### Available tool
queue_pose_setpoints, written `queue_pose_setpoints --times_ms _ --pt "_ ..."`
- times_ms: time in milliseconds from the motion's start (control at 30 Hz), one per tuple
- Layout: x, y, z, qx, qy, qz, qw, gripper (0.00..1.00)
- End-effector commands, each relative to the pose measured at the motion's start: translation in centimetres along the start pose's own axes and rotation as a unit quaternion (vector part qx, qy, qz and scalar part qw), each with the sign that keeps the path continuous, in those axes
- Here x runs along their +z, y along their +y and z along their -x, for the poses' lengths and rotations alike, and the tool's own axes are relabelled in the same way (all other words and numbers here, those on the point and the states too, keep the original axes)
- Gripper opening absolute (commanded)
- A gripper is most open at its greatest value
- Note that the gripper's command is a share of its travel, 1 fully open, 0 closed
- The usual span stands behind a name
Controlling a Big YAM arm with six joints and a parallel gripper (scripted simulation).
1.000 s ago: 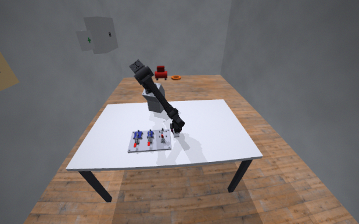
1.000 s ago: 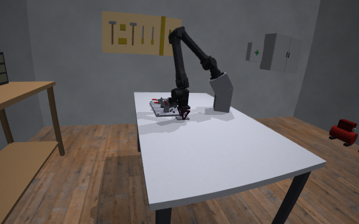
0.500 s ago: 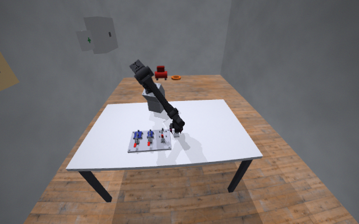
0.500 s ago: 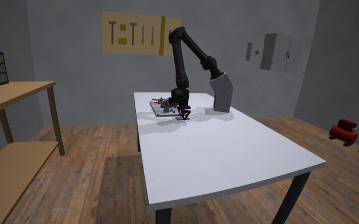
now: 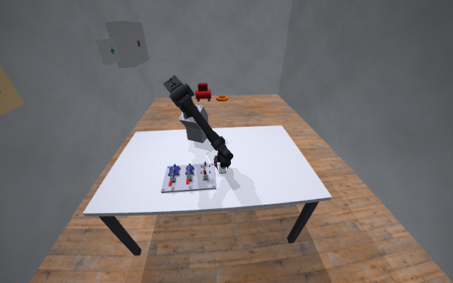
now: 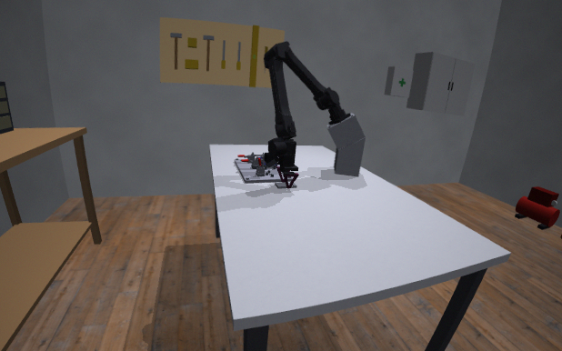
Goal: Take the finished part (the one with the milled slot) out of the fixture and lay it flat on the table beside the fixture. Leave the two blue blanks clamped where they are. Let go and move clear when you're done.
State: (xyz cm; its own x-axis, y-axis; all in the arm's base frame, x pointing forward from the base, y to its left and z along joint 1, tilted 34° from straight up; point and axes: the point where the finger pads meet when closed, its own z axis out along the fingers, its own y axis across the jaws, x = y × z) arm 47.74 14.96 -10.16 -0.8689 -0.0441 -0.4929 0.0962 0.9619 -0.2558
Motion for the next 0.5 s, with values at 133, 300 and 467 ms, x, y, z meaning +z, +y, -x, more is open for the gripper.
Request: queue_pose_setpoints --times_ms 133,300,467 --pt "0.5 -0.5 -0.6 0.002 0.009 -0.007 1.000 0.74" --pt "0.4 -0.6 -0.3 0.004 0.008 -0.007 1.000 0.74" --pt "-1.3 0.1 0.1 0.002 -0.003 0.002 1.000 0.74"
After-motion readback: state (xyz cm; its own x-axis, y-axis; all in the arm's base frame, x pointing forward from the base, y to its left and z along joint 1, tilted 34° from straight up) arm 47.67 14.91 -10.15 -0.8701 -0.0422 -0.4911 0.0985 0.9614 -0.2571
